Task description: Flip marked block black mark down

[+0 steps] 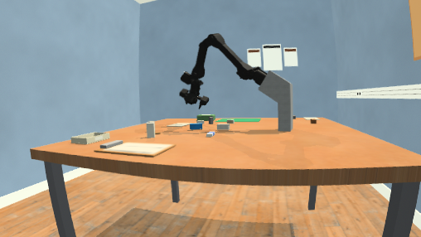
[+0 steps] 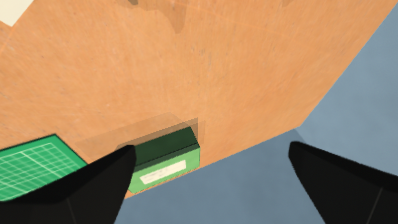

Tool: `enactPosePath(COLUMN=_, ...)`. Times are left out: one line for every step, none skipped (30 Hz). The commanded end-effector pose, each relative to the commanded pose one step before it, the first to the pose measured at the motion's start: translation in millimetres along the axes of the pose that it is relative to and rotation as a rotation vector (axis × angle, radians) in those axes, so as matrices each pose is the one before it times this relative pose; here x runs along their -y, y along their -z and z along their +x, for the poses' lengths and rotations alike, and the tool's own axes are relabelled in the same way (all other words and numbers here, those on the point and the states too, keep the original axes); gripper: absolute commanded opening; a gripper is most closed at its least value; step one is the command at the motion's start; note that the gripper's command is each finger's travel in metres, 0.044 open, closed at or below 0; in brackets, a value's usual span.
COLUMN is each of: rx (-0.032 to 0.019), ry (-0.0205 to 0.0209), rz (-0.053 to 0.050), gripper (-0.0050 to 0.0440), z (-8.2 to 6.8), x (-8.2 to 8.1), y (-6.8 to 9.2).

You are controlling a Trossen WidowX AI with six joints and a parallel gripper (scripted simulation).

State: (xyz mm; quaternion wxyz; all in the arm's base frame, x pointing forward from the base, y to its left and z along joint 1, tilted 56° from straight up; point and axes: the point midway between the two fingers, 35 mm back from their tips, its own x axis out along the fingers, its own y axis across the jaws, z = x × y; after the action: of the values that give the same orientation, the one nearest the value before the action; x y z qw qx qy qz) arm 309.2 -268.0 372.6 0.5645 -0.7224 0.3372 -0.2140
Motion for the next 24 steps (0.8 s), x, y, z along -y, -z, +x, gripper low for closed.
enactPosePath(rx=0.08229, ry=0.01671, rz=-0.0852, gripper=0.044, z=-28.42, x=3.22, y=-35.99)
enactPosePath(rx=0.02004, ry=0.00096, rz=-0.0184, gripper=0.044, z=-3.47, x=-0.36, y=-7.63)
enactPosePath(rx=0.01981, ry=0.00127, rz=-0.0184, gripper=0.044, z=-3.41, x=-0.3, y=-7.53)
enactPosePath(rx=0.01956, ry=0.00157, rz=-0.0183, gripper=0.044, z=-3.34, x=-0.24, y=-7.42)
enactPosePath(rx=0.0, ry=0.0, rz=0.0, gripper=0.044, z=0.0, x=0.0, y=0.0)
enactPosePath(rx=0.0, ry=0.0, rz=0.0, gripper=0.044, z=0.0, x=0.0, y=0.0)
enactPosePath(rx=0.01931, ry=0.00185, rz=-0.0183, gripper=0.044, z=-3.27, x=-0.18, y=-7.31)
enactPosePath(rx=0.01904, ry=0.00213, rz=-0.0182, gripper=0.044, z=-3.2, x=-0.12, y=-7.2)
enactPosePath(rx=0.01876, ry=0.00239, rz=-0.0181, gripper=0.044, z=-3.12, x=-0.07, y=-7.09)
enactPosePath(rx=0.01846, ry=0.00264, rz=-0.018, gripper=0.044, z=-3.05, x=-0.01, y=-6.97)
enactPosePath(rx=0.01816, ry=0.00288, rz=-0.0179, gripper=0.044, z=-2.98, x=0.04, y=-6.86)
enactPosePath(rx=0.01785, ry=0.0031, rz=-0.0177, gripper=0.044, z=-2.9, x=0.08, y=-6.74)
enactPosePath(rx=0.01753, ry=0.00331, rz=-0.0176, gripper=0.044, z=-2.83, x=0.13, y=-6.62)
enactPosePath(rx=0.01721, ry=0.00351, rz=-0.0174, gripper=0.044, z=-2.76, x=0.17, y=-6.5)
enactPosePath(rx=0.01687, ry=0.00369, rz=-0.0173, gripper=0.044, z=-2.68, x=0.22, y=-6.38)
enactPosePath(rx=0.01653, ry=0.00386, rz=-0.0171, gripper=0.044, z=-2.61, x=0.26, y=-6.25)
enactPosePath(rx=0.01618, ry=0.00402, rz=-0.0169, gripper=0.044, z=-2.54, x=0.29, y=-6.13)
enactPosePath(rx=0.01583, ry=0.00416, rz=-0.0167, gripper=0.044, z=-2.46, x=0.33, y=-6.0)
enactPosePath(rx=0.01547, ry=0.00429, rz=-0.0165, gripper=0.044, z=-2.39, x=0.36, y=-5.88)
enactPosePath(rx=0.01511, ry=0.0044, rz=-0.0163, gripper=0.044, z=-2.32, x=0.39, y=-5.75)
enactPosePath(rx=0.01474, ry=0.0045, rz=-0.016, gripper=0.044, z=-2.25, x=0.42, y=-5.62)
enactPosePath(rx=0.0, ry=0.0, rz=0.0, gripper=0.044, z=0.0, x=0.0, y=0.0)
enactPosePath(rx=0.0, ry=0.0, rz=0.0, gripper=0.044, z=0.0, x=0.0, y=0.0)
enactPosePath(rx=0.01437, ry=0.00459, rz=-0.0158, gripper=0.044, z=-2.17, x=0.45, y=-5.49)
